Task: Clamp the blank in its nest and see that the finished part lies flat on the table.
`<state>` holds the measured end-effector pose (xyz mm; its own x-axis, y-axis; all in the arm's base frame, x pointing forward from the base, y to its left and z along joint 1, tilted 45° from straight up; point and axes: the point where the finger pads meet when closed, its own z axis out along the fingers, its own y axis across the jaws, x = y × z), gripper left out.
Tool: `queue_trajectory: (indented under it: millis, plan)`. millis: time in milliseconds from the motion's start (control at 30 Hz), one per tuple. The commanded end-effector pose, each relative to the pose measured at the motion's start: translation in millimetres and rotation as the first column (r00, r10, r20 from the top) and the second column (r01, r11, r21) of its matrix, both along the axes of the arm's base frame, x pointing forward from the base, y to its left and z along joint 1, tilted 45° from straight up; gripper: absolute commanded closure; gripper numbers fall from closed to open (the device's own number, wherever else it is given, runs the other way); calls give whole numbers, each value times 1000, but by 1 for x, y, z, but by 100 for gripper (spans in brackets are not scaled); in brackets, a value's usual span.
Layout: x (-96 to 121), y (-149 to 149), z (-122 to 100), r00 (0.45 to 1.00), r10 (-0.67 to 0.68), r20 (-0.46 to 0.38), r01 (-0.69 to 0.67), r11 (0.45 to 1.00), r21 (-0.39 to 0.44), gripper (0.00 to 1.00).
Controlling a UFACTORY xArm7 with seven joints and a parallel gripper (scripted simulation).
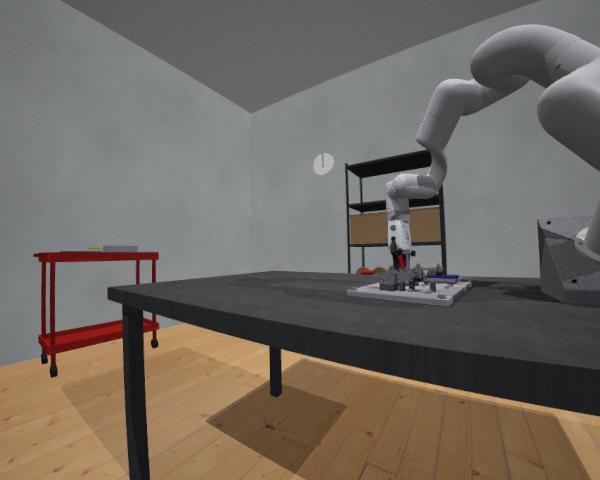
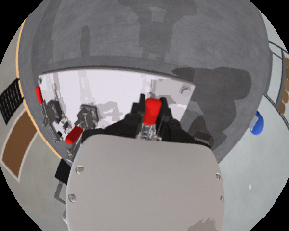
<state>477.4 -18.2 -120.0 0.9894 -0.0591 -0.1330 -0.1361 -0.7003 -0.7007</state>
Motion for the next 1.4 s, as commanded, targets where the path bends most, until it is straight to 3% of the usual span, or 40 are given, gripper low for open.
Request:
queue_trajectory:
  millis: [0, 567, 600, 1367]
  plan:
    - [3, -1, -1, 1000, -4, 3, 4, 1000, -4, 100]
    - [4, 2, -5, 1000, -4, 3, 4, 1000, -4, 100]
    - [4, 2, -5, 1000, -4, 3, 4, 1000, -4, 53]
    - [4, 2, -5, 1000, -4, 3, 4, 1000, -4, 53]
